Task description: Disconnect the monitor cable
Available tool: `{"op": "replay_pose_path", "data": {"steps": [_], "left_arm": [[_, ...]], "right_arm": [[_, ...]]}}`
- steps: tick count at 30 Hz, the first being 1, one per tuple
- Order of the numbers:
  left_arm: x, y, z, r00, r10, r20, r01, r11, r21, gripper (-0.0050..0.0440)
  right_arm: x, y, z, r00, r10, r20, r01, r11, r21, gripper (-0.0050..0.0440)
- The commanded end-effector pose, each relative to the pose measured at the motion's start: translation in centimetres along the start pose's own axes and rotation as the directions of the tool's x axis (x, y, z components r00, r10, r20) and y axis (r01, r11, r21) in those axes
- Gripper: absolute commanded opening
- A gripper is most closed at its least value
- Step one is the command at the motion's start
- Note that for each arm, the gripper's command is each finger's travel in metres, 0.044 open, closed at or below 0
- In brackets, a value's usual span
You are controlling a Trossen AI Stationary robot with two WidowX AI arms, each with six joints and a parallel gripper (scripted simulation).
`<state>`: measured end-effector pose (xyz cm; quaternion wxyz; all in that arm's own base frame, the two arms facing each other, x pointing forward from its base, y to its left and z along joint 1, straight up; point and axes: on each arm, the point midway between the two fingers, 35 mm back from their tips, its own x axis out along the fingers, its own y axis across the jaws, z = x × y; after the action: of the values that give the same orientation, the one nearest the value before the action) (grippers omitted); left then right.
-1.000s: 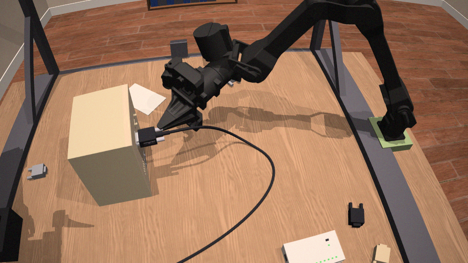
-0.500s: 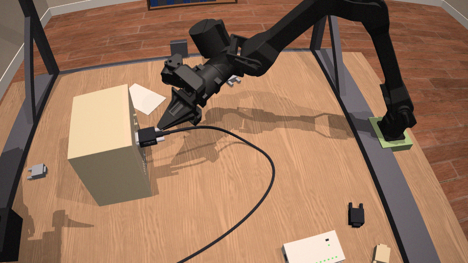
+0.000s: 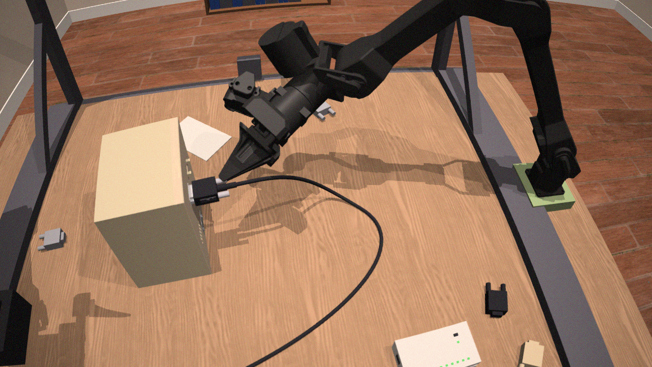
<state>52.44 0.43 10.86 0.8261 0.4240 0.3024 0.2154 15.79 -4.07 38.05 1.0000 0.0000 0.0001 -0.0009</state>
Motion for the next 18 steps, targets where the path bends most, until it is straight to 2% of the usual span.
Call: {"op": "replay_pose_path", "data": {"steps": [1,13,18], "left_arm": [[-0.33,1.09,0.64,1.000,-0.010,0.013,0.010,0.999,-0.046,0.0000],[-0.31,1.39,0.62,0.996,-0.089,0.021,0.091,0.983,-0.158,0.0000],[-0.31,1.40,0.62,0.996,-0.092,0.022,0.094,0.982,-0.162,0.0000]], "right_arm": [[-0.03,0.12,0.27,1.000,0.002,0.001,-0.002,1.000,-0.005,0.0440],[-0.03,0.12,0.27,1.000,0.002,0.001,-0.002,1.000,-0.005,0.0440],[-0.03,0.12,0.27,1.000,0.002,0.001,-0.002,1.000,-0.005,0.0440]]}}
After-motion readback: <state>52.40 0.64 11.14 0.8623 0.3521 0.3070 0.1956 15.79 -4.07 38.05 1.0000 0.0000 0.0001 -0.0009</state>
